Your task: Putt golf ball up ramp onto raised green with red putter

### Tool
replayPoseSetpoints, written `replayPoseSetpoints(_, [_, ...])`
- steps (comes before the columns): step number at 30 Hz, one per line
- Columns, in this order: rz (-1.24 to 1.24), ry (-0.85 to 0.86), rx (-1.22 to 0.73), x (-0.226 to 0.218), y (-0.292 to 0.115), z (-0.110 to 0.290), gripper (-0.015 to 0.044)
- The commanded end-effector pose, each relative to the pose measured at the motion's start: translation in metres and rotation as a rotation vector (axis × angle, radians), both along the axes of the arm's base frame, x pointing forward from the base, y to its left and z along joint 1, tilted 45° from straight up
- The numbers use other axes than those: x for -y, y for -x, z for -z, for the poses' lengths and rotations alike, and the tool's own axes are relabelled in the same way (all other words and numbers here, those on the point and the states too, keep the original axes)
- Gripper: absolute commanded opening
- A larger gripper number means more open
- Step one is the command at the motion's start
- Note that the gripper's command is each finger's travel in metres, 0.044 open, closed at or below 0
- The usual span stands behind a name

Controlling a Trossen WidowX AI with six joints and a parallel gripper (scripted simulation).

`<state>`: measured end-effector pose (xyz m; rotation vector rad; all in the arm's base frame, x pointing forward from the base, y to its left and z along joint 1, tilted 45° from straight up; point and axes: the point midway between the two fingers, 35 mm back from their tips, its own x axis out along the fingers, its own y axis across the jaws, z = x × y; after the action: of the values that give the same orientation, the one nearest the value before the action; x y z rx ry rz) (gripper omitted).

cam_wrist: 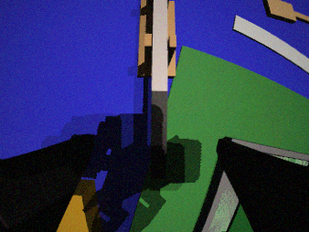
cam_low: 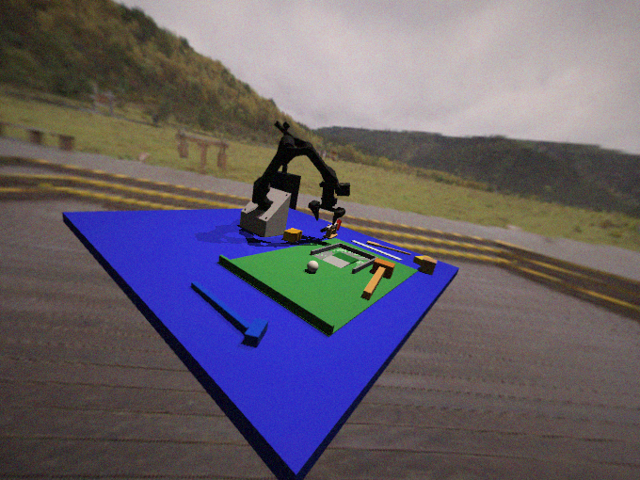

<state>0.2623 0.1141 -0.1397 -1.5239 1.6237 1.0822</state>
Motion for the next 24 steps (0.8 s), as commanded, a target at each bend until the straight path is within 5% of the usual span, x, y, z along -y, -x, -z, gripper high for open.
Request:
replayPoseSetpoints(1, [-0.032,0.019,-0.014,-0.002,-0.001,0.001,0.0440])
replayPoseSetpoints(24, [-0.032,0.022,-0.013,0.032,0.002,0.034,0.0440])
